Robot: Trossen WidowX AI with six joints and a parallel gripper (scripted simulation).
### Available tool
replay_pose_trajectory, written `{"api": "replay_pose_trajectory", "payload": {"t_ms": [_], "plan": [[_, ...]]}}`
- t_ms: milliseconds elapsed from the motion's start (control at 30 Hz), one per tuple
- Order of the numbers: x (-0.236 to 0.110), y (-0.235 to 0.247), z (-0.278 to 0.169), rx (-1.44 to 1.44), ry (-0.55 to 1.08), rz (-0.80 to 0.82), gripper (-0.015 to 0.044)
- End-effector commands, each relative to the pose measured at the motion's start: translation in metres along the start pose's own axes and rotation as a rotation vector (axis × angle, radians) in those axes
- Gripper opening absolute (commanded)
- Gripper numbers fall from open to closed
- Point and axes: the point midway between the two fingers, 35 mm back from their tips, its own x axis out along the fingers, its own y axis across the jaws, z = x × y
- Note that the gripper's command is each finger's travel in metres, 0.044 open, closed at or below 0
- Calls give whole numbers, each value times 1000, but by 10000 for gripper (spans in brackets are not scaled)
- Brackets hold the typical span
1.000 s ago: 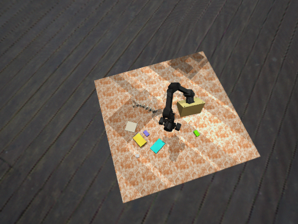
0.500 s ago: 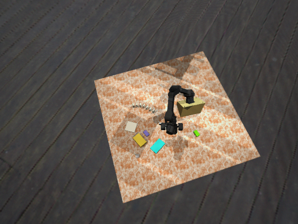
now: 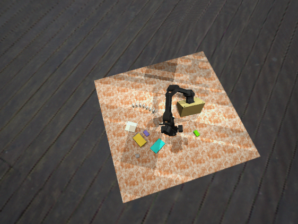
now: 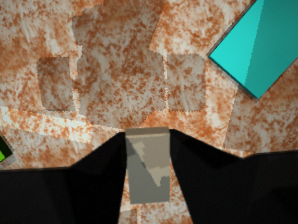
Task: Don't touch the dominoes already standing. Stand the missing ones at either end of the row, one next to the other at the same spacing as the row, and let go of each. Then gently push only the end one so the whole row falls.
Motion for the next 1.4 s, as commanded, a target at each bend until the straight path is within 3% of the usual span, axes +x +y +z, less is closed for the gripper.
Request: {"api": "replay_pose_trajectory", "payload": {"t_ms": [0,700,1367], "plan": [[10,-1,2,7,-92,59,107],[42,-2,10,4,-511,202,107],[37,-8,-3,-35,-934,167,107]]}}
